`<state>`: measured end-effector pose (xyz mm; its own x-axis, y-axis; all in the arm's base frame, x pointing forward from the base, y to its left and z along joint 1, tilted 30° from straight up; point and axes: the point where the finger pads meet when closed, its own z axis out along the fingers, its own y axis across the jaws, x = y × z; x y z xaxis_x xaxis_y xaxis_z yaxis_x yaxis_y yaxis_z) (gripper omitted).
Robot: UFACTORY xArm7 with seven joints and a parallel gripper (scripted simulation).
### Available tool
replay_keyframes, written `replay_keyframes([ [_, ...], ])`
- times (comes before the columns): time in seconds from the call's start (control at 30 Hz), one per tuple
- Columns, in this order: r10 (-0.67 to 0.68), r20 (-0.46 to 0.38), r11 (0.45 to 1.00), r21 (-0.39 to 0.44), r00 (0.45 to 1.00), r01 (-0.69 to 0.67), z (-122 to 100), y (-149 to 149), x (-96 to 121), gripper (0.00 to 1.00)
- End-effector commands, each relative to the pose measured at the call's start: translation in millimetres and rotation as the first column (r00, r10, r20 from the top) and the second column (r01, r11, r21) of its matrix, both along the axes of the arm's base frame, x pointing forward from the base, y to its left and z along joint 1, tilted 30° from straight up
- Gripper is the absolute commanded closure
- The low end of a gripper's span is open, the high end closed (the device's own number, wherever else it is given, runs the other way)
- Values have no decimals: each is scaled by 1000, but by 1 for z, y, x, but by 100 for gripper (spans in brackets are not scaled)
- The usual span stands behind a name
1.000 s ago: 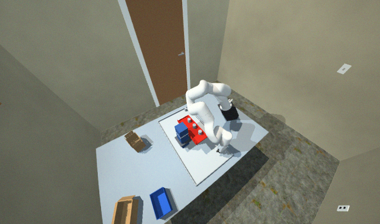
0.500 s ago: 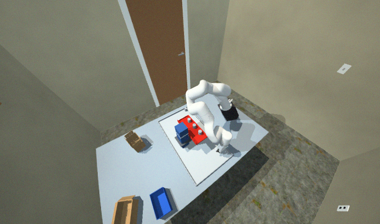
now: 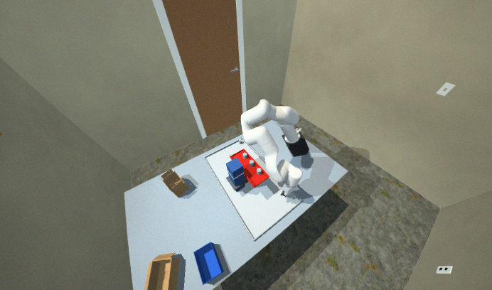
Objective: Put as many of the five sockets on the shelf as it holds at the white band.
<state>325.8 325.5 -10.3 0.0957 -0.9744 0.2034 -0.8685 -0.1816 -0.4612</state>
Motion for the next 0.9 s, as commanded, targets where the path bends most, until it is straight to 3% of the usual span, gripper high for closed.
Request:
replay_keyframes([
  [0.0, 2, 1, 1000, 2, 1000, -2, 2, 2, -1, 100],
  [0.33, 2, 1, 1000, 3, 1000, -2, 3, 2, -1, 100],
  [0.67, 2, 1, 1000, 3, 1000, -2, 27, 6, -15, 100],
  [0.87, 2, 1, 1000, 2, 1000, -2, 28, 6, -16, 100],
])
